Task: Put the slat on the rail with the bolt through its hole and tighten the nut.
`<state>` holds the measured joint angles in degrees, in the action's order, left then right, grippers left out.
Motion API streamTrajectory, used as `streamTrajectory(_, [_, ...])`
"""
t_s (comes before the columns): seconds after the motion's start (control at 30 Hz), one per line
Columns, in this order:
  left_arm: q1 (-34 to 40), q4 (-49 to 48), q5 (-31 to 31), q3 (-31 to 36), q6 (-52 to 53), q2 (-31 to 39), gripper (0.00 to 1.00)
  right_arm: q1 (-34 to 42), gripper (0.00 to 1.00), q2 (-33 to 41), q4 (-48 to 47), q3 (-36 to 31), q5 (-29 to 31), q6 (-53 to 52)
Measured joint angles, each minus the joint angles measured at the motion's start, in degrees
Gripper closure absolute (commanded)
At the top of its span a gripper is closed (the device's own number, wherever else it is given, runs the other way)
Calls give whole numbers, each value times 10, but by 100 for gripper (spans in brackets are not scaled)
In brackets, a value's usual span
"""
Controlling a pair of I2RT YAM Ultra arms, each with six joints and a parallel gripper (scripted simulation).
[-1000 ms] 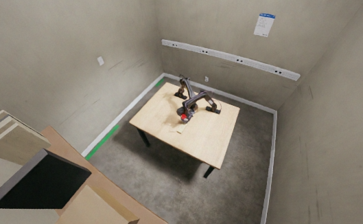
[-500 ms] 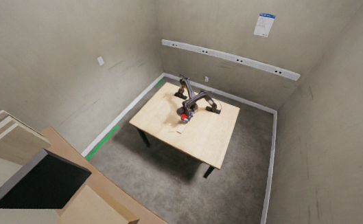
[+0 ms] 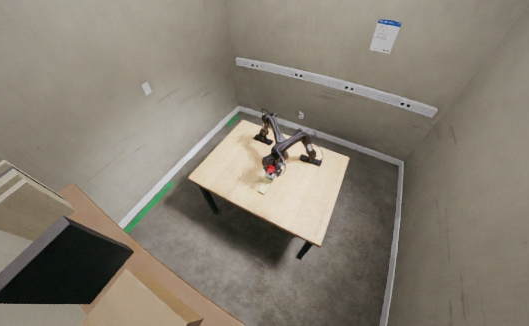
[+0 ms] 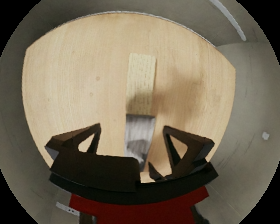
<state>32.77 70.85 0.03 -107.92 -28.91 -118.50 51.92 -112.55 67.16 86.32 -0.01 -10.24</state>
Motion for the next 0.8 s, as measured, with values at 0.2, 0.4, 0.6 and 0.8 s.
streamTrajectory(0.2, [-35, -70, 0, 48, 30, 67, 0, 0, 0, 0, 0, 0, 0, 0])
streamTrajectory(0.4, [-79, -147, 0, 109, 63, 139, 0, 0, 0, 0, 0, 0, 0, 0])
streamTrajectory(0.6, [-111, -219, 1, 149, 92, 198, 0, 0, 0, 0, 0, 0, 0, 0])
streamTrajectory(0.8, [-145, -293, 1, 210, 123, 258, 0, 0, 0, 0, 0, 0, 0, 0])
